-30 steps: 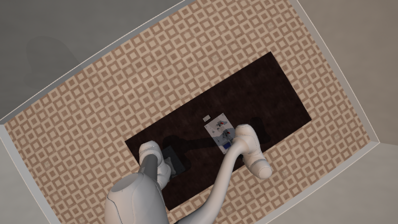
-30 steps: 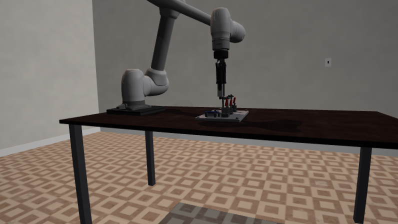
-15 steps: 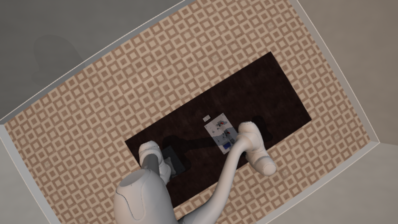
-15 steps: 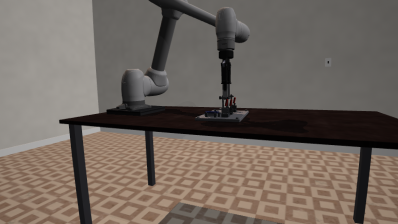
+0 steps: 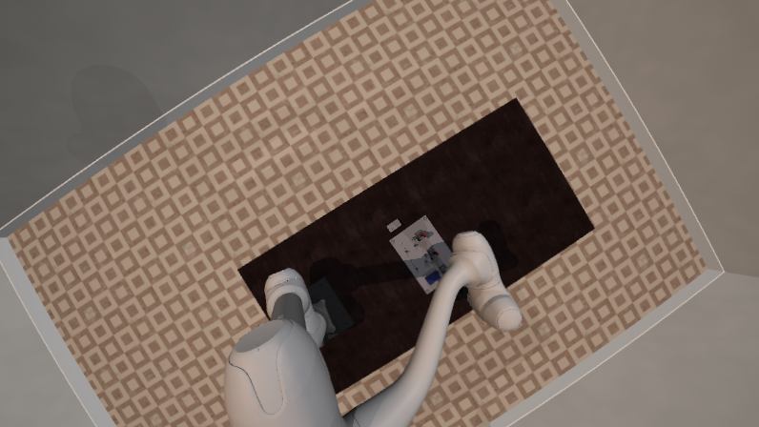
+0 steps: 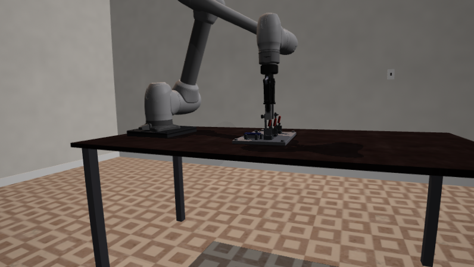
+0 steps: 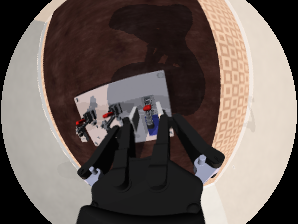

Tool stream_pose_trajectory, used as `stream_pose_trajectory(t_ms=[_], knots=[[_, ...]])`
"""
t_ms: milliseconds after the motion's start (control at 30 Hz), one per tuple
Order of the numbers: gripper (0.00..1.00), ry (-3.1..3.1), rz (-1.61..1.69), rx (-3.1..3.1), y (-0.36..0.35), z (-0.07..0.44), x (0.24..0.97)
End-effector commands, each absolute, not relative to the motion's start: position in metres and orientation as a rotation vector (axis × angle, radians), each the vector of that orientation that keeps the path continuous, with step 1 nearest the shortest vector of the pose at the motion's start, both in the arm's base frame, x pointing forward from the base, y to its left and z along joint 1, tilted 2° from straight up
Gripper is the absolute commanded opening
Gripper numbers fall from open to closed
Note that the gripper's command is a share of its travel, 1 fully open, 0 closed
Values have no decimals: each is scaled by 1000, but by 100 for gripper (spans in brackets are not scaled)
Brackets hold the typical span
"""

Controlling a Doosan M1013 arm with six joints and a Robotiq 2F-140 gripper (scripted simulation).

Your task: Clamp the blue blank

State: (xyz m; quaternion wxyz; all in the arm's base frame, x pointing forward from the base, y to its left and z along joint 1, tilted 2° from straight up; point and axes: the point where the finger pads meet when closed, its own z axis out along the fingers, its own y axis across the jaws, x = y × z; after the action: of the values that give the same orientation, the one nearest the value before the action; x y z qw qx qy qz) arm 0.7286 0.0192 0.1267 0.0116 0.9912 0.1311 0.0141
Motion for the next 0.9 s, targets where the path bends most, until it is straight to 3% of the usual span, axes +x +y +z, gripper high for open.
stream_pose_trajectory(t_ms=[0,867], knots=[[28,409,44,3091,19,125,729],[28,409,44,3091,19,99,730]])
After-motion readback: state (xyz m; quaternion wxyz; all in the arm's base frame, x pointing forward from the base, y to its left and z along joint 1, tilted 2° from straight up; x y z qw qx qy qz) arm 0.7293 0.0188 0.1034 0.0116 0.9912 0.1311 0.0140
